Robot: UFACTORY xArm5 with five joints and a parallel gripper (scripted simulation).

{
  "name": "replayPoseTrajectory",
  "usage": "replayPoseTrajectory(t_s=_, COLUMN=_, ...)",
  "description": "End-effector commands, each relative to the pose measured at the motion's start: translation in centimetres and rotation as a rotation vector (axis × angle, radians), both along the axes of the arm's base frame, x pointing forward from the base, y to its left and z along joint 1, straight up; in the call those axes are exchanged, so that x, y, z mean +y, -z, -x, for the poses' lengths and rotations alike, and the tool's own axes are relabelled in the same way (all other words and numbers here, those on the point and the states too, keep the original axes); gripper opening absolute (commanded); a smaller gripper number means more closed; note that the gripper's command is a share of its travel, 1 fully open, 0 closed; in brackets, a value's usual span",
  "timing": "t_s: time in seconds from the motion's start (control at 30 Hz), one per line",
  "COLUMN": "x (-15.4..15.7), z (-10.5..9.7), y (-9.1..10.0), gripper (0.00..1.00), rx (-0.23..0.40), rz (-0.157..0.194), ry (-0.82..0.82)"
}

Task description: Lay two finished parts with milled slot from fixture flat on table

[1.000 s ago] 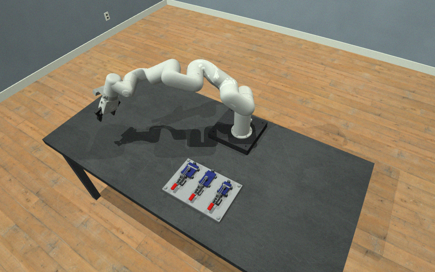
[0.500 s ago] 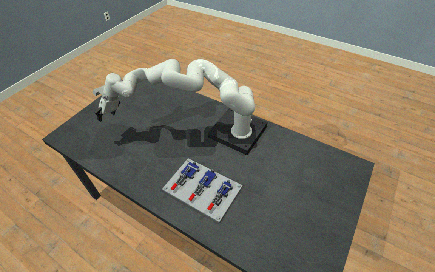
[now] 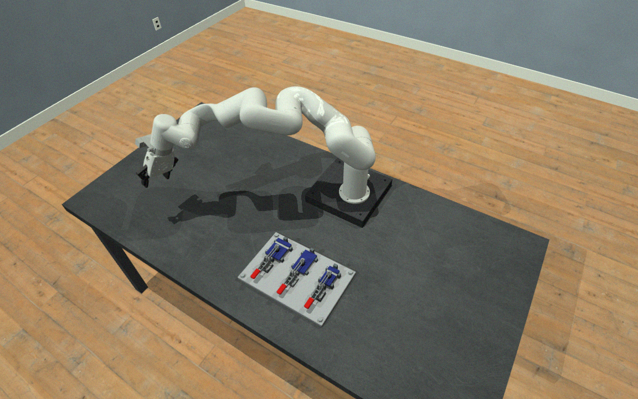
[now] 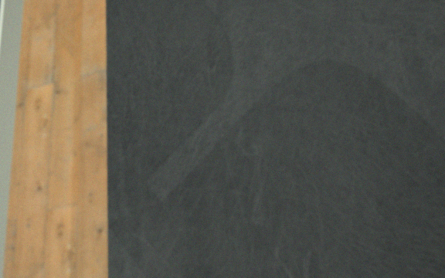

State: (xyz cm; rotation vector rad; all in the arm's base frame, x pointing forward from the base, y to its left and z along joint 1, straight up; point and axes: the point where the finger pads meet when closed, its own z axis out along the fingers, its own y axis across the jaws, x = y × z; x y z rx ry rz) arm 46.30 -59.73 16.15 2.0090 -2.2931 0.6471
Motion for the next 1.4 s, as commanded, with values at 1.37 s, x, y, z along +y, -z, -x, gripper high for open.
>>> replayPoseTrajectory(t_s=1.37, x=48.7, z=-9.1, y=-2.8, gripper=1.00, rx=-0.068, rz=-0.457, ry=0.799)
